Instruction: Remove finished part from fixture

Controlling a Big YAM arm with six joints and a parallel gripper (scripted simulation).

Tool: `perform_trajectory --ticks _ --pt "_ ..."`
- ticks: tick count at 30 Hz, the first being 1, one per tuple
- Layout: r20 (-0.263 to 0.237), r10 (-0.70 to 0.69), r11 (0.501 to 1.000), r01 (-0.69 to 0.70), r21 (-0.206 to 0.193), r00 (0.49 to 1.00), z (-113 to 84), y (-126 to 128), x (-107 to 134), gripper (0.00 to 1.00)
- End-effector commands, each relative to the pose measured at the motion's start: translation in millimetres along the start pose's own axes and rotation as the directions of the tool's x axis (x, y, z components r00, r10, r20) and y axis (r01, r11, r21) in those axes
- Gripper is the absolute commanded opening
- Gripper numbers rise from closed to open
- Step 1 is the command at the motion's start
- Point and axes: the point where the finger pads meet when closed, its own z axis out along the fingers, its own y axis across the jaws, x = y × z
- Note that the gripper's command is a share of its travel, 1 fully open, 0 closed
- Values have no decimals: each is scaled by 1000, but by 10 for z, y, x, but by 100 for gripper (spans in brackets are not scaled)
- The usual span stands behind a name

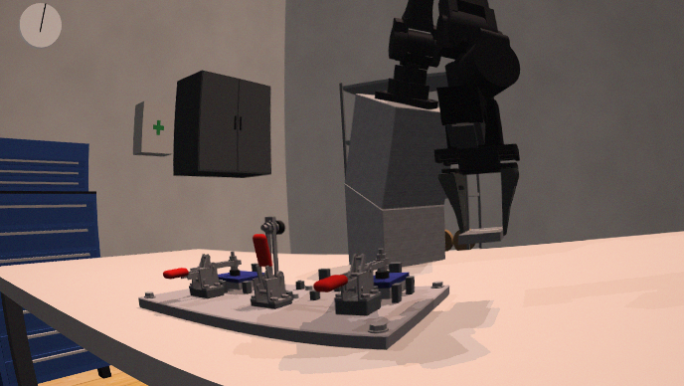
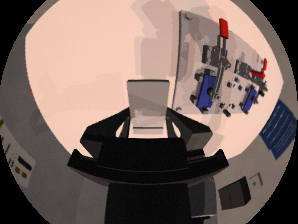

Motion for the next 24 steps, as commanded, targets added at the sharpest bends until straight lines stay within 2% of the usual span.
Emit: perform_trajectory --ticks 1,8,10,11,13,20,24 --pt "20 7 1000 -7 -10 1000 73 74 -99 0" --pt "17 3 1000 -3 -11 1000 253 87 -74 0" --pt "17 3 1000 -3 -11 1000 253 87 -74 0" --pt "57 15 1000 -13 -26 998 113 103 -245 0" --pt "20 14 1000 -14 -7 1000 324 32 -101 0" --pt "15 6 1000 -6 -9 1000 503 66 -64 0" --pt "25 6 1000 -6 -14 1000 538 87 -101 0"
